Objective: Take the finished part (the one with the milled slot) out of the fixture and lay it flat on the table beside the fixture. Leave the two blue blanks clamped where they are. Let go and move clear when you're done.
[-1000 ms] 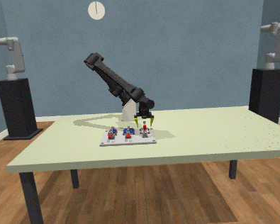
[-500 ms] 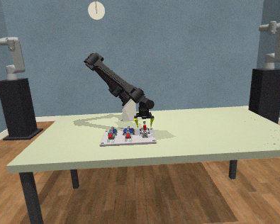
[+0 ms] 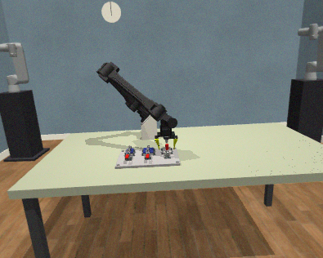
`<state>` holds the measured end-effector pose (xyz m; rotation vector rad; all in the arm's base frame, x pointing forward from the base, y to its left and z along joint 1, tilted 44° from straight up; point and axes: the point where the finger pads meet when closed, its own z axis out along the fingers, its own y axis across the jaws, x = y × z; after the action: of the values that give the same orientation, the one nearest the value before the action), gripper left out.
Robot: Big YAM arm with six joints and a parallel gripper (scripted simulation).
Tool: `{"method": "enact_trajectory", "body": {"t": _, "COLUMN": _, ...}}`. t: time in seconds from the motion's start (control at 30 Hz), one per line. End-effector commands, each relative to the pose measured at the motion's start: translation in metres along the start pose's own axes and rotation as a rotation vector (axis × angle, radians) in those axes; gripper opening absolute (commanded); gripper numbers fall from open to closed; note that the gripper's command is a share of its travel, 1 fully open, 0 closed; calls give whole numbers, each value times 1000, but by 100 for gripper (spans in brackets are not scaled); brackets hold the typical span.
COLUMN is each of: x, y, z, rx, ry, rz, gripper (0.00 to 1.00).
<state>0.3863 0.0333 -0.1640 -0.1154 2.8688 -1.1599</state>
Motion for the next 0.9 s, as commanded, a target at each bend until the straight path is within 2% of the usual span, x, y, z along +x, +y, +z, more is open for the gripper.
{"method": "enact_trajectory", "body": {"t": 0.0, "x": 3, "y": -1, "z": 14, "rx": 6, "ry": 18, "rz": -6, "gripper": 92}}
{"method": "enact_trajectory", "body": {"t": 0.87, "x": 6, "y": -1, "z": 20, "rx": 9, "ry": 28, "rz": -9, "gripper": 92}}
